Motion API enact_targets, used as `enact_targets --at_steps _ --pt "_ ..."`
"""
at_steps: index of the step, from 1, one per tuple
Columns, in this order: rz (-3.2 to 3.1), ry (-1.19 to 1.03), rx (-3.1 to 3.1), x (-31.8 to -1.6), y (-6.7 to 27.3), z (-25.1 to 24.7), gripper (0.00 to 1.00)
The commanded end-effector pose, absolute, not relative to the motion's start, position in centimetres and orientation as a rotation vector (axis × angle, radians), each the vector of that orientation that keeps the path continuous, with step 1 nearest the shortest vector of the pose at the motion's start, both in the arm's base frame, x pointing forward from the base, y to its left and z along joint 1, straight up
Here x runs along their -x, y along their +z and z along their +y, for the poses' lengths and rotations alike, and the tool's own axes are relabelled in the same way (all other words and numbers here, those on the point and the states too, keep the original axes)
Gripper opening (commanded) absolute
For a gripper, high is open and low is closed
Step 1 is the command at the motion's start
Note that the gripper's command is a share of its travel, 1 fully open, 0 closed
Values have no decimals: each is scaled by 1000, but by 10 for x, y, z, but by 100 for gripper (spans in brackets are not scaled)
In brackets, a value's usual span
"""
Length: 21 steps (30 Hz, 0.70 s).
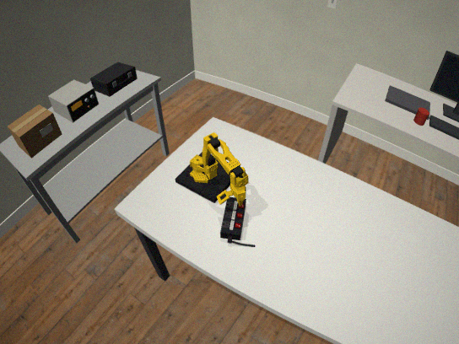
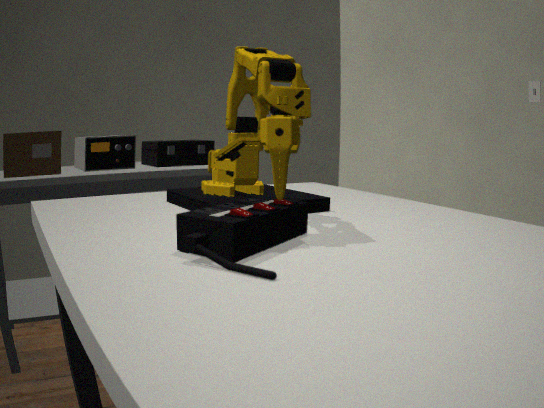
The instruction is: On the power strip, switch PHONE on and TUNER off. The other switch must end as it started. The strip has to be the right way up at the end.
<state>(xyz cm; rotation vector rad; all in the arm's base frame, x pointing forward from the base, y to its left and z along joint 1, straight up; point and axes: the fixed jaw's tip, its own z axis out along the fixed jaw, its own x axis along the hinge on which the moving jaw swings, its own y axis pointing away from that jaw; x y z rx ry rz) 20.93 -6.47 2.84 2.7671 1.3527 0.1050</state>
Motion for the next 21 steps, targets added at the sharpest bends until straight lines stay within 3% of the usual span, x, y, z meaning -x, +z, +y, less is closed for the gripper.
enact_targets --at_steps 1,21 --pt "1381 1 -2821 -195 11 -61 0" --pt "1374 1 -2825 -191 6 -61 0"
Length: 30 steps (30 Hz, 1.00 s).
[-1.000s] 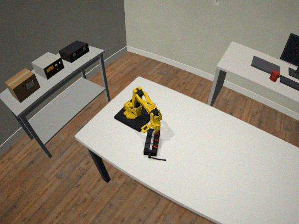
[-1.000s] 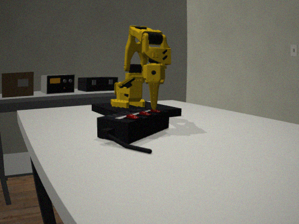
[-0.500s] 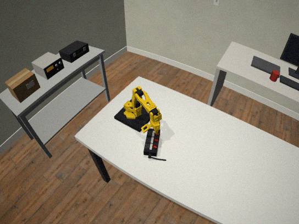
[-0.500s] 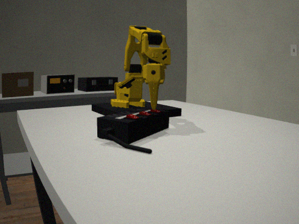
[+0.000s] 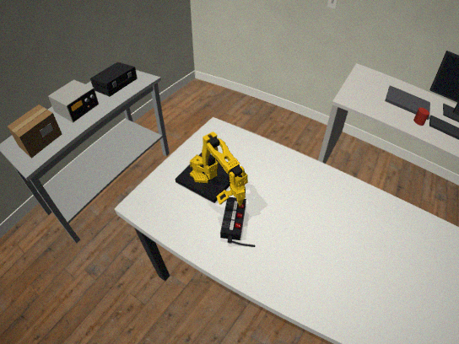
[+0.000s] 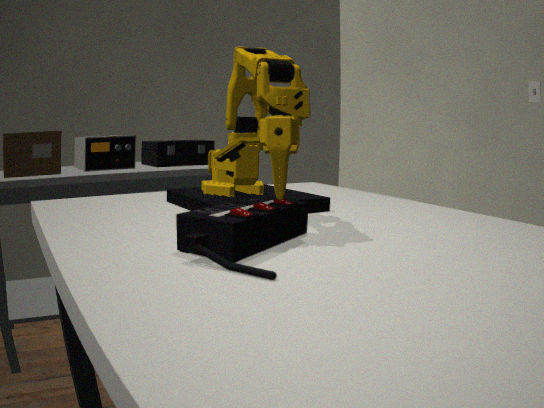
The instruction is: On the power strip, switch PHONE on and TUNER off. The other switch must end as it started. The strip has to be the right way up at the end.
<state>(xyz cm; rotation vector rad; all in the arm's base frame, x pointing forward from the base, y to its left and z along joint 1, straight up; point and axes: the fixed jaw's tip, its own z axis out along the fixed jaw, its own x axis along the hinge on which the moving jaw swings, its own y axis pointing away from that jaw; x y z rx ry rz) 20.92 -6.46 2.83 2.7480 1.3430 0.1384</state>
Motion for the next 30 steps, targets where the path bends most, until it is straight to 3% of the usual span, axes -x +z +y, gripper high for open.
enact_targets --at_steps 1,30 --pt "1374 1 -2825 -191 6 -61 0" --pt "1362 1 -2831 -184 -1 -61 0"
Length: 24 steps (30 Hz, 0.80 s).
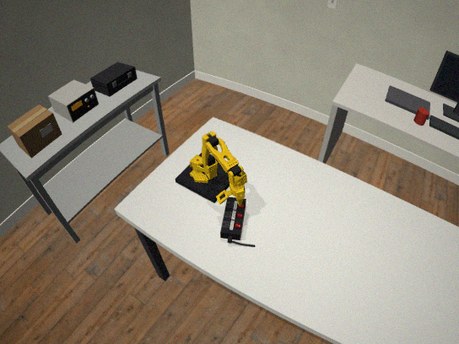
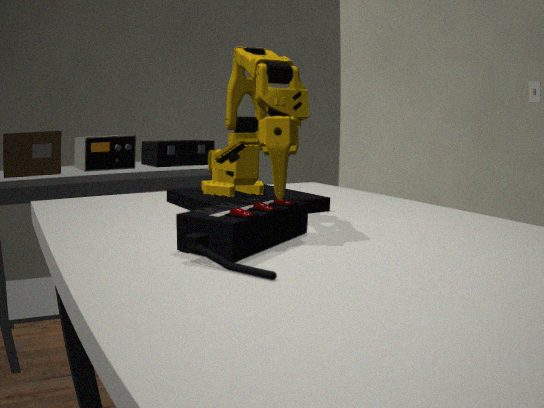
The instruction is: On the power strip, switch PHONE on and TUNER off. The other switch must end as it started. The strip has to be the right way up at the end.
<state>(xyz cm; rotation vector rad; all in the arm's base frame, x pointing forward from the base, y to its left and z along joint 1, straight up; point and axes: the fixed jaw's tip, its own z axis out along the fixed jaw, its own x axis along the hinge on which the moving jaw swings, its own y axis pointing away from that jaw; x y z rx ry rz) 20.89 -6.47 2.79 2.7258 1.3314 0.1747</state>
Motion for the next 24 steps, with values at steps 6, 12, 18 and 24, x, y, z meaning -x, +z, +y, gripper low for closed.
enact_targets --at_steps 6,12,18,24 --pt "1360 1 -2831 -184 -2 -61 0" --pt "1359 1 -2832 -183 -2 -61 0" --pt "1355 1 -2834 -181 -5 -61 0" --pt "1354 1 -2834 -180 -6 -61 0"
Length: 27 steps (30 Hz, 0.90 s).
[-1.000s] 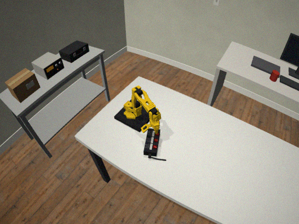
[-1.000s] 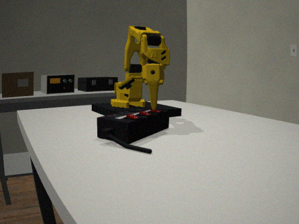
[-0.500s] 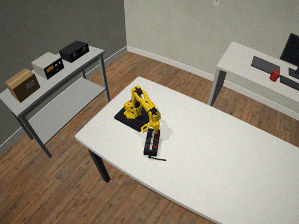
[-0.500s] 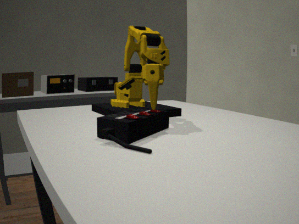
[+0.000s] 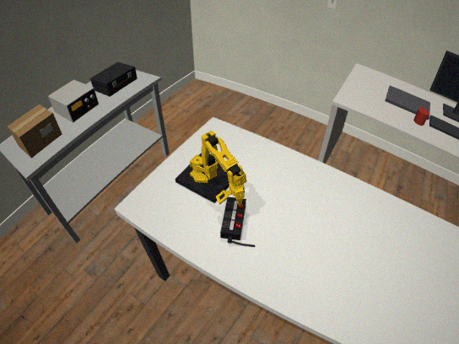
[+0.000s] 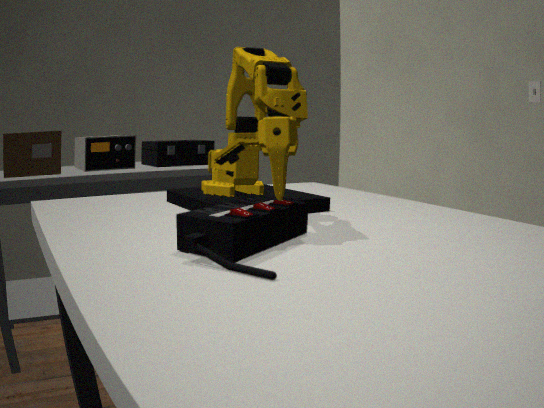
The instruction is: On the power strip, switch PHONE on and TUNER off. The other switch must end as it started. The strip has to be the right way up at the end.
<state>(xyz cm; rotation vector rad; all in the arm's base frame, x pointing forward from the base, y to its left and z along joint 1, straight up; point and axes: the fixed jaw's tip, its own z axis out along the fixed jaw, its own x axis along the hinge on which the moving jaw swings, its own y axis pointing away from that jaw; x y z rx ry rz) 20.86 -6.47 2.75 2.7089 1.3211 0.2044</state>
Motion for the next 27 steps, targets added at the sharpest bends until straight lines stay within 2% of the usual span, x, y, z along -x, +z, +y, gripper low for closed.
enact_targets --at_steps 1,19,27 --pt "1354 1 -2834 -180 -6 -61 0" --pt "1349 1 -2837 -177 -9 -61 0" --pt "1358 1 -2832 -185 0 -62 0"
